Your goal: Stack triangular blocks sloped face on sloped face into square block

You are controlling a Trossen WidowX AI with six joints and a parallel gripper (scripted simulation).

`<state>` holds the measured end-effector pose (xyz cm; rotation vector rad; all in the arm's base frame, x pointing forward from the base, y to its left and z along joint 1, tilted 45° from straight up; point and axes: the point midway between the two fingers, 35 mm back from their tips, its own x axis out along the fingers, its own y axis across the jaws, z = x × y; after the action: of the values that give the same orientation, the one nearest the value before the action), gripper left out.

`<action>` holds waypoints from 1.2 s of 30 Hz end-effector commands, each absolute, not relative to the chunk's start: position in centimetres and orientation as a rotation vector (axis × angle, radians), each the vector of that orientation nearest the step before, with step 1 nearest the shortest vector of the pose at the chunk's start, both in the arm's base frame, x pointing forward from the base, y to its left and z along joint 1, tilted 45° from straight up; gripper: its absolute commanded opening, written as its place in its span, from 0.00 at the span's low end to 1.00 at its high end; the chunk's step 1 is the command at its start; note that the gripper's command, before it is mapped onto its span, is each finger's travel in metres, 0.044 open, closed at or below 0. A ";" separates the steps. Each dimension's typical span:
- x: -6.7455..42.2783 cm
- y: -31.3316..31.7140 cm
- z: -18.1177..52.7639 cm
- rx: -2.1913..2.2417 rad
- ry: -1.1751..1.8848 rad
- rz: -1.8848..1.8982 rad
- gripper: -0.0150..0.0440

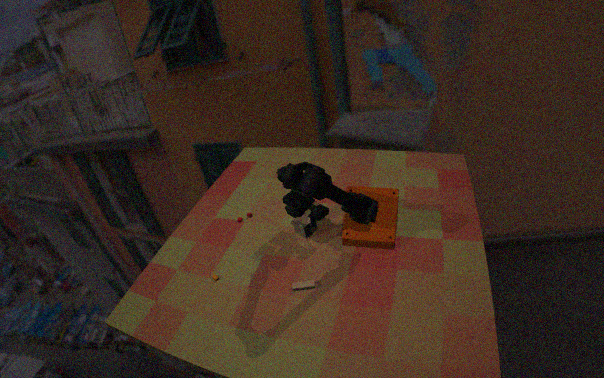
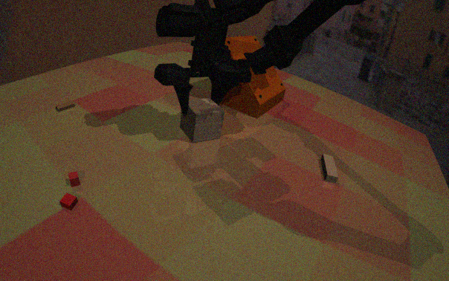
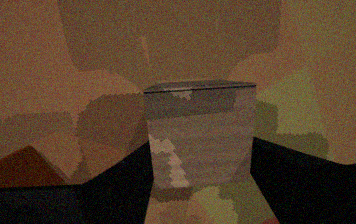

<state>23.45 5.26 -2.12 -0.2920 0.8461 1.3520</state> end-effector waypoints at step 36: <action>23.7 -2.9 5.3 -0.295 0.850 1.351 1.00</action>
<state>23.88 -2.23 4.29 -0.2838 0.8514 1.3373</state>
